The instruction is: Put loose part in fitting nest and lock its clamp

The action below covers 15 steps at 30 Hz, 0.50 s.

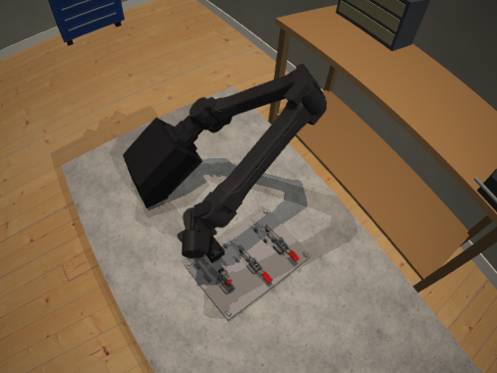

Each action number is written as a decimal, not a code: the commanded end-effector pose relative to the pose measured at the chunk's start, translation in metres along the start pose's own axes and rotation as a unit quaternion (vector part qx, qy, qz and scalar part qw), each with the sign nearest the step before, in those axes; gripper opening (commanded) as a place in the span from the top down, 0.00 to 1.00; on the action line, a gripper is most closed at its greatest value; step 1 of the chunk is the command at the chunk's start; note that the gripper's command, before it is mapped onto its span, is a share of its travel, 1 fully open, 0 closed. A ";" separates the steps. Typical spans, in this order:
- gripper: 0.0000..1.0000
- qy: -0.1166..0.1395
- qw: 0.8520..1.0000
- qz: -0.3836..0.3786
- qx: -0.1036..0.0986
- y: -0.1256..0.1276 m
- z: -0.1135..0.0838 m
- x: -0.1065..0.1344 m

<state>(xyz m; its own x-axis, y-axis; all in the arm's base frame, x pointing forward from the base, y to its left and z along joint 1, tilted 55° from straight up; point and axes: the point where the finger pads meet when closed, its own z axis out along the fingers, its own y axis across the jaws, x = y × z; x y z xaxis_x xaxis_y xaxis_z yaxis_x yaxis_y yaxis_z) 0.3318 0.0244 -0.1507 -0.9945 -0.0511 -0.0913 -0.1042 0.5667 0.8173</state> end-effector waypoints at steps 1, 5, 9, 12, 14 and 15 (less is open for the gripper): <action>1.00 -0.011 1.000 -0.015 0.008 -0.005 -0.010 -0.015; 1.00 -0.011 1.000 -0.015 0.008 -0.004 -0.010 -0.016; 1.00 -0.004 1.000 -0.015 0.007 0.005 -0.005 -0.022; 1.00 -0.006 1.000 -0.017 0.007 0.006 -0.005 -0.025; 1.00 -0.004 1.000 -0.014 0.005 0.010 -0.005 -0.029; 1.00 -0.004 1.000 -0.014 0.005 0.012 -0.005 -0.031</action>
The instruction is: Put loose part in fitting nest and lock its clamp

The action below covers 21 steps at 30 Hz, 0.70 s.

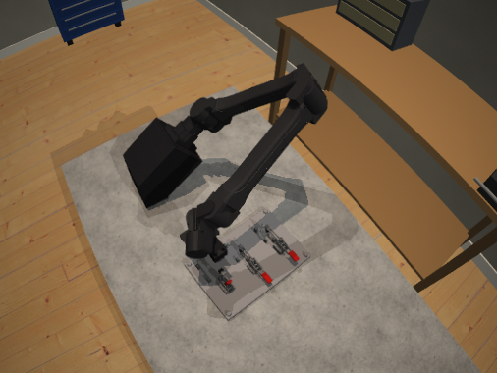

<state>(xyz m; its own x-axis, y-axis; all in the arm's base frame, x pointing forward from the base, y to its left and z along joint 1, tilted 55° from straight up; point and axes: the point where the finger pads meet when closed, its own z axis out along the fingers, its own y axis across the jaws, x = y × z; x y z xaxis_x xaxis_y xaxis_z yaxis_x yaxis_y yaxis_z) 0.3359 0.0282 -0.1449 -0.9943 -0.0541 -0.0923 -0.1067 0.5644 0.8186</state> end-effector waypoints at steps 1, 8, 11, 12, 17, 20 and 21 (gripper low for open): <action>1.00 -0.005 1.000 -0.013 0.006 0.008 -0.005 -0.030; 1.00 -0.005 1.000 -0.013 0.006 0.029 -0.005 -0.057; 1.00 -0.005 1.000 -0.013 0.006 0.036 -0.004 -0.068; 1.00 -0.005 1.000 -0.013 0.006 0.036 -0.004 -0.068; 1.00 -0.002 1.000 -0.009 0.004 0.040 -0.001 -0.074; 1.00 -0.006 1.000 -0.015 0.006 0.044 -0.004 -0.080; 1.00 -0.006 1.000 -0.015 0.006 0.043 -0.004 -0.080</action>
<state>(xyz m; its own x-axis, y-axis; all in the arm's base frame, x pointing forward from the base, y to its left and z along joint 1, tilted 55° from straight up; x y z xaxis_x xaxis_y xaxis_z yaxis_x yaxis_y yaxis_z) 0.3918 0.0515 -0.1101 -0.9929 -0.0608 -0.1026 -0.1189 0.5677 0.8146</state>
